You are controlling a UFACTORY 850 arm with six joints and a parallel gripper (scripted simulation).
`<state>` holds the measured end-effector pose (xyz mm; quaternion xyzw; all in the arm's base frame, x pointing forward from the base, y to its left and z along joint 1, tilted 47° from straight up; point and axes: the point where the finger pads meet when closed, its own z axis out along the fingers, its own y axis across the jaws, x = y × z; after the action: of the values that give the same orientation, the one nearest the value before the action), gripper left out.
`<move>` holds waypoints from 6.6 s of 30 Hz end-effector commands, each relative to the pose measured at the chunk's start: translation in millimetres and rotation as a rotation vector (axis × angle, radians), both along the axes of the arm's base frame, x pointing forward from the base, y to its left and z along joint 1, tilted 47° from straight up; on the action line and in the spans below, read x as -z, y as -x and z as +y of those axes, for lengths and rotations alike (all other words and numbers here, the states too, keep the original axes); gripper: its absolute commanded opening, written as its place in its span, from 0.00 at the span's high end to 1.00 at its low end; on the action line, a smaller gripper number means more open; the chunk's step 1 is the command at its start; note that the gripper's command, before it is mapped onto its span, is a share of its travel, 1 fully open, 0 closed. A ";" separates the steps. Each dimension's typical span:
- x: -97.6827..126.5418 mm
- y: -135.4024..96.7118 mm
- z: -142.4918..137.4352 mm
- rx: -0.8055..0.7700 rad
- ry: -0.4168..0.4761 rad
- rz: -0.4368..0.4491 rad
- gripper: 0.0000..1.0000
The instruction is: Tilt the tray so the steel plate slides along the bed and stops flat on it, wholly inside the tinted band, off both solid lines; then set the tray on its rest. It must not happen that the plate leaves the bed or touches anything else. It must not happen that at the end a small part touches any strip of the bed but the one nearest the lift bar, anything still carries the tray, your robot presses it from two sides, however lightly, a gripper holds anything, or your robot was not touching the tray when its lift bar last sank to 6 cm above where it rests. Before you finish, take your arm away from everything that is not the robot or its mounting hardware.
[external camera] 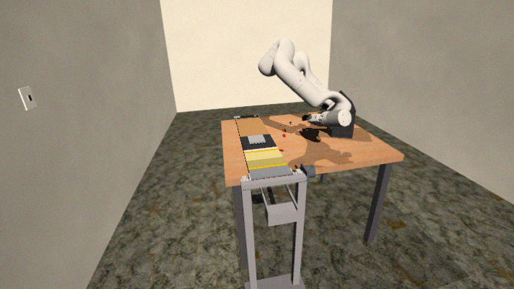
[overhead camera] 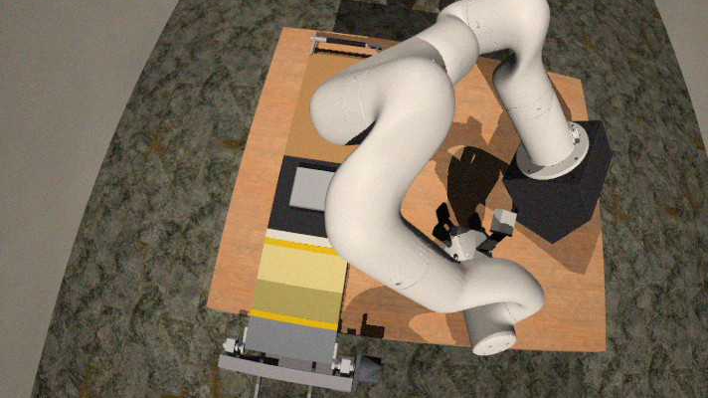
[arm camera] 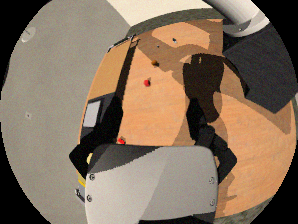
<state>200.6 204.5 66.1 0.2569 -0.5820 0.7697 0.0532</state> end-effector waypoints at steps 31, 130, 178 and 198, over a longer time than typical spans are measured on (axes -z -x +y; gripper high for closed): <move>-13.8 2.7 -10.6 0.386 -0.371 -0.212 0.00; -192.4 -213.6 98.9 1.906 -1.497 -1.366 0.00; -401.1 -349.4 -248.7 2.137 -1.832 -2.420 0.00; -402.1 -256.6 -402.0 2.182 -1.415 -3.093 0.00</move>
<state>479.7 -169.3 467.1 0.9018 0.1960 0.3662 0.1195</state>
